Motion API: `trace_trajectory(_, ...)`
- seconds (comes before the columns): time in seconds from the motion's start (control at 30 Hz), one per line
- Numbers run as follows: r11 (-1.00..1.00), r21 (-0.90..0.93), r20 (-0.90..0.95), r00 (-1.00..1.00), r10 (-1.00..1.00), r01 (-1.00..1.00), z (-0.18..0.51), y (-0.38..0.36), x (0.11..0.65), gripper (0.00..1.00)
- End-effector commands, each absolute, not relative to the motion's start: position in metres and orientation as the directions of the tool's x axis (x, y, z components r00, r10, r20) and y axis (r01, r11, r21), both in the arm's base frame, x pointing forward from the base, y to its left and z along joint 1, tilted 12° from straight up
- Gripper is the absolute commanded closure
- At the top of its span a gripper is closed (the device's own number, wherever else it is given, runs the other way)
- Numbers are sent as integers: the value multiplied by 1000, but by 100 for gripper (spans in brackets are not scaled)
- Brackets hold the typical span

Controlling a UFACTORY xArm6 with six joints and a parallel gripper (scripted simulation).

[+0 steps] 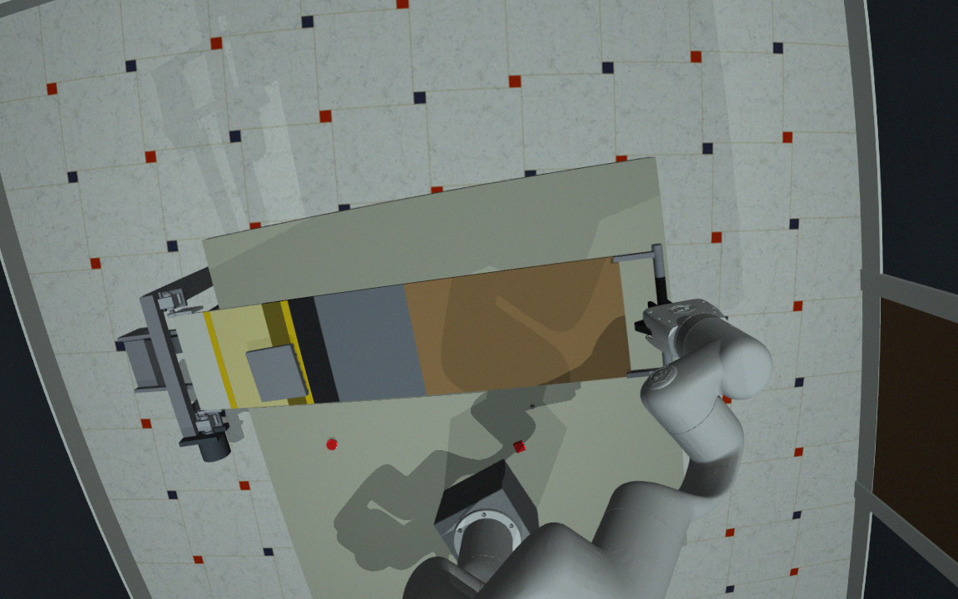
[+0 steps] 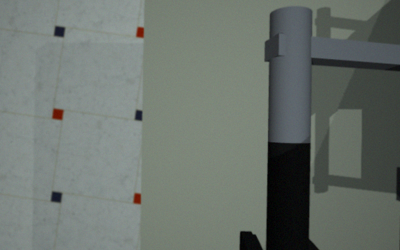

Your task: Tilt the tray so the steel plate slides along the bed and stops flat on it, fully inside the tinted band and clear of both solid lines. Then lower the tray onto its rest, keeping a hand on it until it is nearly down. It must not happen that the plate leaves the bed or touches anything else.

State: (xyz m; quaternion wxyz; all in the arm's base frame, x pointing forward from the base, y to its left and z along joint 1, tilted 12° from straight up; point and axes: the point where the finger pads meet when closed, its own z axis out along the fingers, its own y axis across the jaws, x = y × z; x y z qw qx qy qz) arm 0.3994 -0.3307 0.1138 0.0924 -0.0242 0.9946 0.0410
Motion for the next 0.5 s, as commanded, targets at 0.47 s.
trace_trajectory(0.47,996,72,-190,-981,-41,-55,102,-335,404,100)
